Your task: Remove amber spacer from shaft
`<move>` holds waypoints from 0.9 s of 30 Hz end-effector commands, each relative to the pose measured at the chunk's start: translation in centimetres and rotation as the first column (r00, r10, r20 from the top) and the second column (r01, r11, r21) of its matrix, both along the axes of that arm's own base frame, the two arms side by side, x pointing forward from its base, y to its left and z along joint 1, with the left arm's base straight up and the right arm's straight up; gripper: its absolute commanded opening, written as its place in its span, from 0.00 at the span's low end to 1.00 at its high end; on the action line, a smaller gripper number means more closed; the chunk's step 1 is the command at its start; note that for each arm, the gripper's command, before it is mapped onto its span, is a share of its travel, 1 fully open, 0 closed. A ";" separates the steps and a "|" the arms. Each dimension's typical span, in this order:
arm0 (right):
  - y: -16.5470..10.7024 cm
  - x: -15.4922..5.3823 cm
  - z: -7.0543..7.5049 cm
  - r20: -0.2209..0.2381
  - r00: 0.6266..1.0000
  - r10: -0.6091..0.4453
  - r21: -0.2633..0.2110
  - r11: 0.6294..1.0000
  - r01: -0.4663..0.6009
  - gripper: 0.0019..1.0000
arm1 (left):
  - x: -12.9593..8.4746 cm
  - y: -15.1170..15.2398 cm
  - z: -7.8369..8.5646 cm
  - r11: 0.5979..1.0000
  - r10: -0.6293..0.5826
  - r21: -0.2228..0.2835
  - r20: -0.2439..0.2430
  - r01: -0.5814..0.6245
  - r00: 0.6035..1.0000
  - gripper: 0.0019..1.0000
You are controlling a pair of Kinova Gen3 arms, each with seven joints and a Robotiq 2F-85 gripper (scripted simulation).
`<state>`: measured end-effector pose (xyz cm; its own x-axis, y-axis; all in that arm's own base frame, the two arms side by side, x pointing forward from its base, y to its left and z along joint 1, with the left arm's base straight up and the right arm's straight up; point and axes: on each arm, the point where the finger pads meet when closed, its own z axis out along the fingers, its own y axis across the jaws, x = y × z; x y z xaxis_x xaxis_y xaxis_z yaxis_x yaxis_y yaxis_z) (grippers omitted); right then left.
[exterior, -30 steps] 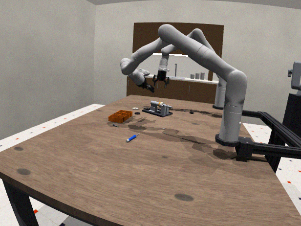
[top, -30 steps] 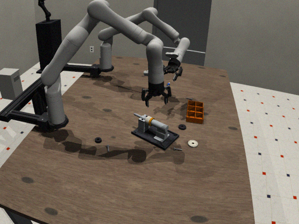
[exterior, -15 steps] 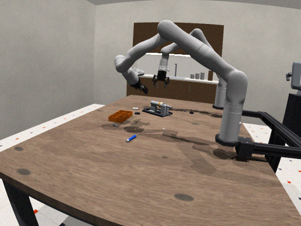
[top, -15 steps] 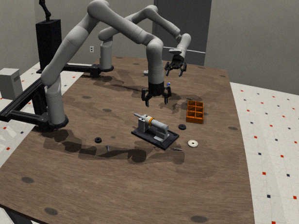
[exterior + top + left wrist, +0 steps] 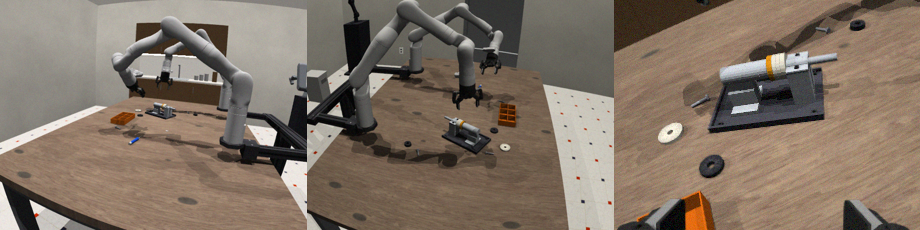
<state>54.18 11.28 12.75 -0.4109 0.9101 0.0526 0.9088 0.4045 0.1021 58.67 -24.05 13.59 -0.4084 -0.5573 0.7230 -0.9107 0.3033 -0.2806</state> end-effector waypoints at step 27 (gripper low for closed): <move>0.0 0.1 0.1 0.002 1.000 0.000 0.001 1.000 0.000 1.00 | 1.2 14.6 0.2 0.989 0.083 0.116 0.097 -0.094 0.992 1.00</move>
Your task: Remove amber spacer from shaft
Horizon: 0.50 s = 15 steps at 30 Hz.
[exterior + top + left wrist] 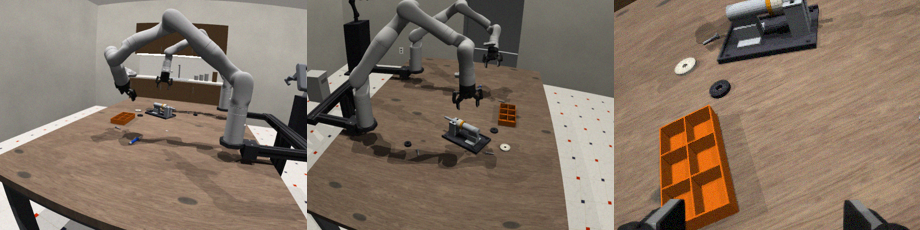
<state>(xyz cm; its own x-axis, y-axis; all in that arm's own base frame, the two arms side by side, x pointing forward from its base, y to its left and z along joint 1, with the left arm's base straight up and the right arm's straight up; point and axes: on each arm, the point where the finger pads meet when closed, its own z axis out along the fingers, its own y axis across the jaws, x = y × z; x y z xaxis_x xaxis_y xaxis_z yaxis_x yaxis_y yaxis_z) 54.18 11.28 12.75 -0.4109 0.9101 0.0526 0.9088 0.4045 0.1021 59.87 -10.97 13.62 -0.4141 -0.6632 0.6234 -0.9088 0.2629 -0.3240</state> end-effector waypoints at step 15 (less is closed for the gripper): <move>0.0 0.1 0.1 0.002 1.000 0.000 0.001 1.000 0.000 1.00 | -0.7 8.8 0.2 0.996 0.050 0.077 0.045 -0.053 0.998 1.00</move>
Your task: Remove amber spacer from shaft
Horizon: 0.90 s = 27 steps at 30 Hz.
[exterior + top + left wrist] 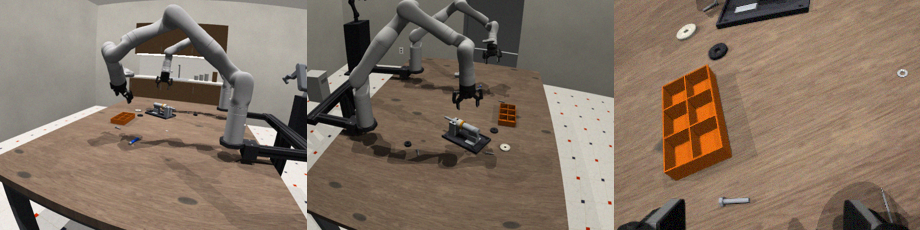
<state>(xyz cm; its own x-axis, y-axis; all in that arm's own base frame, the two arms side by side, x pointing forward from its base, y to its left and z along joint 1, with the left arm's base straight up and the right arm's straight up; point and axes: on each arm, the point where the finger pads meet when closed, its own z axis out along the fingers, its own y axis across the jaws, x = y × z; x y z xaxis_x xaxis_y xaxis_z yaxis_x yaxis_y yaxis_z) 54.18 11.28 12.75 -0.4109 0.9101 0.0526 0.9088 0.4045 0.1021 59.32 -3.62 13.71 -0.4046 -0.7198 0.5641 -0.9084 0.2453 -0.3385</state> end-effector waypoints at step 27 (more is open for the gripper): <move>0.0 0.1 0.1 0.002 1.000 0.000 0.001 1.000 0.000 1.00 | -3.6 14.0 0.5 0.988 0.078 0.132 0.050 -0.084 0.996 1.00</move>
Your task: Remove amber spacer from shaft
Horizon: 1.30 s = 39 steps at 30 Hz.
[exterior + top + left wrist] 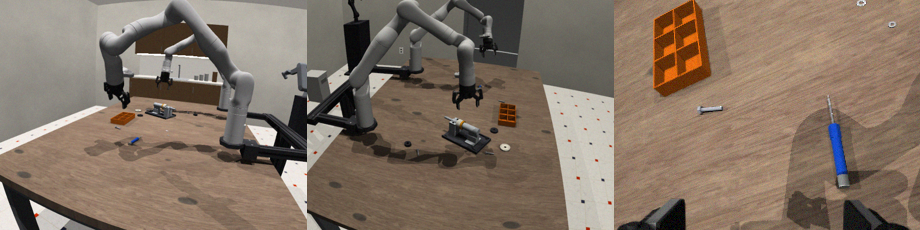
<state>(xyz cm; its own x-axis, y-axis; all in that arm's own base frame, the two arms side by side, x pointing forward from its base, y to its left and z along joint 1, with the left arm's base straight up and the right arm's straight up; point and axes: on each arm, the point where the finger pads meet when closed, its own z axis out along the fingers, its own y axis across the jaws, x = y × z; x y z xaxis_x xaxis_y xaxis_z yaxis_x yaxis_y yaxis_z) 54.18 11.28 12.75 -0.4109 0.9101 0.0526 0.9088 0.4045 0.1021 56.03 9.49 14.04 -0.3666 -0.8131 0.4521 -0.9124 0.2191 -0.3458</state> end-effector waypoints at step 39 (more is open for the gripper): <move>0.0 0.1 0.1 0.002 1.000 0.000 0.001 1.000 0.000 1.00 | -10.3 17.5 1.0 0.976 0.107 0.190 0.015 -0.108 0.994 1.00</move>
<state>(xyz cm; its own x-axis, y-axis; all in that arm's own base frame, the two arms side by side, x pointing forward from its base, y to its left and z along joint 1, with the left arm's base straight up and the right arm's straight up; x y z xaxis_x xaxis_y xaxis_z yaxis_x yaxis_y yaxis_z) 54.18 11.28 12.75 -0.4109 0.9101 0.0526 0.9088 0.4045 0.1021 46.57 25.88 14.89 -0.2807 -0.9126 0.2972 -0.9315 0.1844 -0.3136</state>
